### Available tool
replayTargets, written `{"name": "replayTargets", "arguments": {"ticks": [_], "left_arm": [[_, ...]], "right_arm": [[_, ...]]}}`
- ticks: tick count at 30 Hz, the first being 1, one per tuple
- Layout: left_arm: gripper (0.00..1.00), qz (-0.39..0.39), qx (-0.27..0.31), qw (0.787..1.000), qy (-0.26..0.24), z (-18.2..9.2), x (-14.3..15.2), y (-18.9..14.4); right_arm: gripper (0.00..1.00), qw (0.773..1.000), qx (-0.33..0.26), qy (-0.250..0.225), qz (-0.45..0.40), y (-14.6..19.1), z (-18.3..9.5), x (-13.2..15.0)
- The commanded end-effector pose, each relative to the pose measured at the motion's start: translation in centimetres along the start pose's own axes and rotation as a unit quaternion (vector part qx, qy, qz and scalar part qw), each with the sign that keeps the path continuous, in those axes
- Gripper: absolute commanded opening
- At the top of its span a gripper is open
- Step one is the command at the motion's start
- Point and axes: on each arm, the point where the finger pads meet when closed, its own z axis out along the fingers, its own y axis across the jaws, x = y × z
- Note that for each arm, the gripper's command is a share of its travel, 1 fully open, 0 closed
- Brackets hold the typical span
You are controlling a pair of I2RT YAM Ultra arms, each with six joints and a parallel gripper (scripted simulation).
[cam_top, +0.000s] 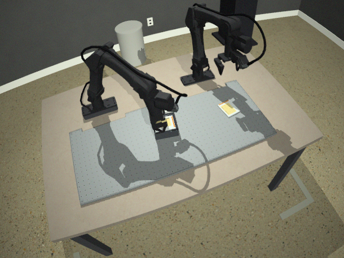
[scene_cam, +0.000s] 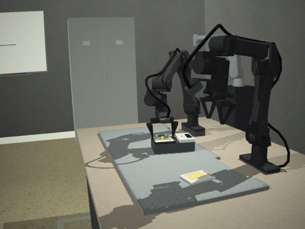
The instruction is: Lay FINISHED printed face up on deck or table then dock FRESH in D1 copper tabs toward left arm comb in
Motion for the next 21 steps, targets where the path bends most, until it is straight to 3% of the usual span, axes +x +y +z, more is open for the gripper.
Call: {"name": "replayTargets", "arguments": {"ticks": [1, 21], "left_arm": [[1.00, 0.001, 0.016, 0.999, 0.041, -1.15, -0.62, 0.07], [1.00, 0.001, 0.016, 0.999, 0.041, -1.15, -0.62, 0.07]], "right_arm": [[0.98, 1.000, 0.003, -0.005, -0.001, -0.13, -1.12, -0.23], [0.98, 1.000, 0.004, -0.006, -0.001, -0.16, -1.78, -0.27]]}}
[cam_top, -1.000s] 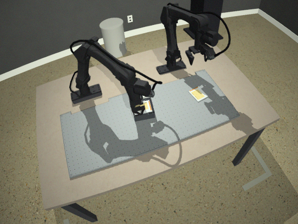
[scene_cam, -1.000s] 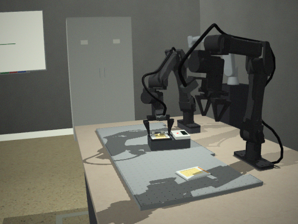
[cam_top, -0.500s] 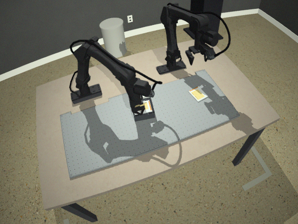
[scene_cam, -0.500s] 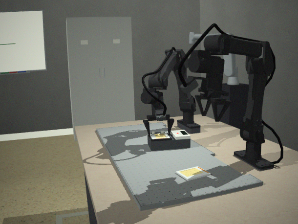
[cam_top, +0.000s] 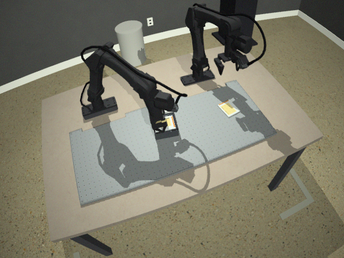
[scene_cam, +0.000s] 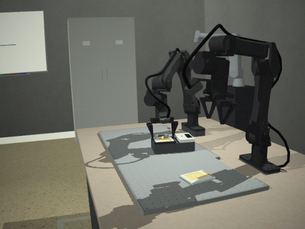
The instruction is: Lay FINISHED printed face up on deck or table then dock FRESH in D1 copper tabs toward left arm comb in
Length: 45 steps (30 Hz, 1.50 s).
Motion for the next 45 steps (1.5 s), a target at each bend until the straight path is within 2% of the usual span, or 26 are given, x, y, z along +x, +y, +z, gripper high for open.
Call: {"name": "replayTargets", "arguments": {"ticks": [1, 45], "left_arm": [[1.00, 0.001, 0.016, 0.999, 0.041, -1.15, -0.62, 0.07], [1.00, 0.001, 0.016, 0.999, 0.041, -1.15, -0.62, 0.07]], "right_arm": [[0.98, 1.000, 0.005, -0.007, -0.001, -0.21, -1.90, -0.34], [0.98, 1.000, 0.013, -0.017, -0.002, -0.55, -2.71, -0.72]]}}
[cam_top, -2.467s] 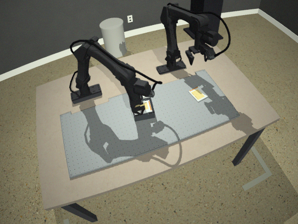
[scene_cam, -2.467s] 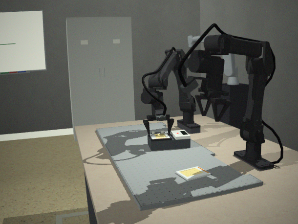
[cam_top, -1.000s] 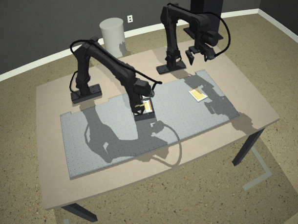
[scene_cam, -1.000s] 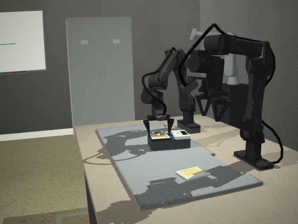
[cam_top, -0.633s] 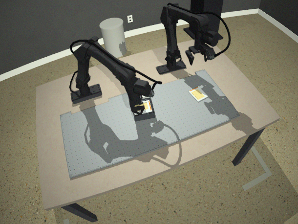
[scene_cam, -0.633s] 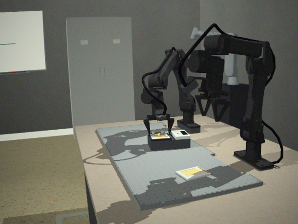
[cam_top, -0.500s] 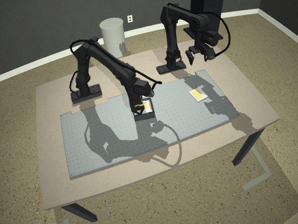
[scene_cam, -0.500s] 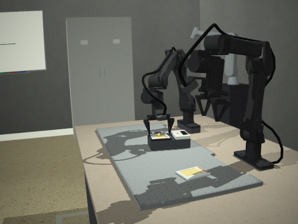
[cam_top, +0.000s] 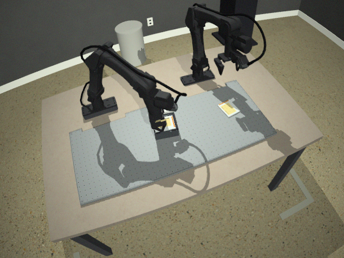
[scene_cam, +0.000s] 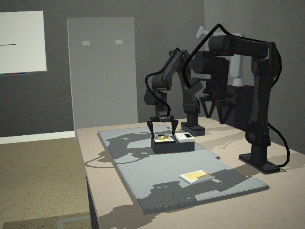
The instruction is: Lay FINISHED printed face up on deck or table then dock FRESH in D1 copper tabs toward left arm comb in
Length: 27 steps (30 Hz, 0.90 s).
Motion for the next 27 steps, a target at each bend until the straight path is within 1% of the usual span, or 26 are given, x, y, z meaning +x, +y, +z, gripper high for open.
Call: {"name": "replayTargets", "arguments": {"ticks": [1, 7, 8, 25, 27], "left_arm": [[1.00, 0.001, 0.016, 0.999, 0.041, -1.15, -0.62, 0.07], [1.00, 0.001, 0.016, 0.999, 0.041, -1.15, -0.62, 0.07], [1.00, 0.001, 0.016, 0.999, 0.041, -1.15, -0.62, 0.07], [1.00, 0.001, 0.016, 0.999, 0.041, -1.15, -0.62, 0.07], [1.00, 0.001, 0.016, 0.999, 0.041, -1.15, -0.62, 0.07]], "right_arm": [[0.98, 1.000, 0.018, -0.023, -0.002, -0.81, -2.24, -0.97], [0.98, 1.000, 0.018, -0.023, -0.002, -0.81, -2.24, -0.97], [0.98, 0.999, 0.024, -0.030, -0.003, -0.89, -2.32, -1.04], [0.98, 0.999, 0.024, -0.030, -0.003, -1.16, -2.65, -1.32], [0.98, 0.999, 0.030, -0.038, -0.004, -1.31, -2.82, -1.47]]}}
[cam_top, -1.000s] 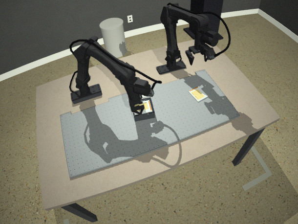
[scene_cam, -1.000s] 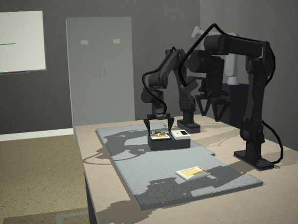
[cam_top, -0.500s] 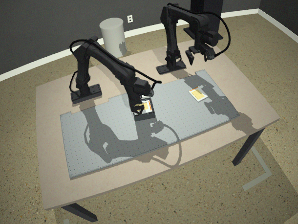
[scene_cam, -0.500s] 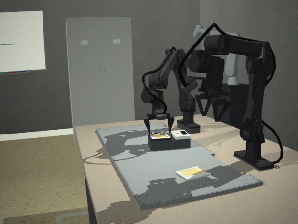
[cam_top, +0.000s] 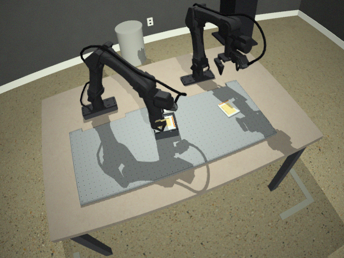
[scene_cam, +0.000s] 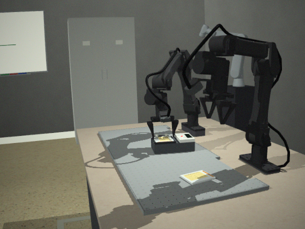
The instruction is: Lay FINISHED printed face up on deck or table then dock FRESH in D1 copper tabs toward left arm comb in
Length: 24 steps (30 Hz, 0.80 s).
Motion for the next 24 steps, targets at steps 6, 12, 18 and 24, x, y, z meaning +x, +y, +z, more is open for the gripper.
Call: {"name": "replayTargets", "arguments": {"ticks": [6, 12, 18, 24], "left_arm": [[1.00, 0.001, 0.016, 0.999, 0.041, -1.15, -0.62, 0.07], [1.00, 0.001, 0.016, 0.999, 0.041, -1.15, -0.62, 0.07], [1.00, 0.001, 0.016, 0.999, 0.041, -1.15, -0.62, 0.07], [1.00, 0.001, 0.016, 0.999, 0.041, -1.15, -0.62, 0.07]], "right_arm": [[0.98, 0.999, 0.029, -0.037, -0.004, -1.52, -2.94, -1.67], [0.98, 0.999, 0.029, -0.037, -0.004, -1.52, -2.94, -1.67], [0.98, 0.999, 0.025, -0.032, -0.002, -1.47, -3.13, -1.50], [0.98, 0.999, 0.025, -0.032, -0.002, -1.42, -3.33, -1.30]]}}
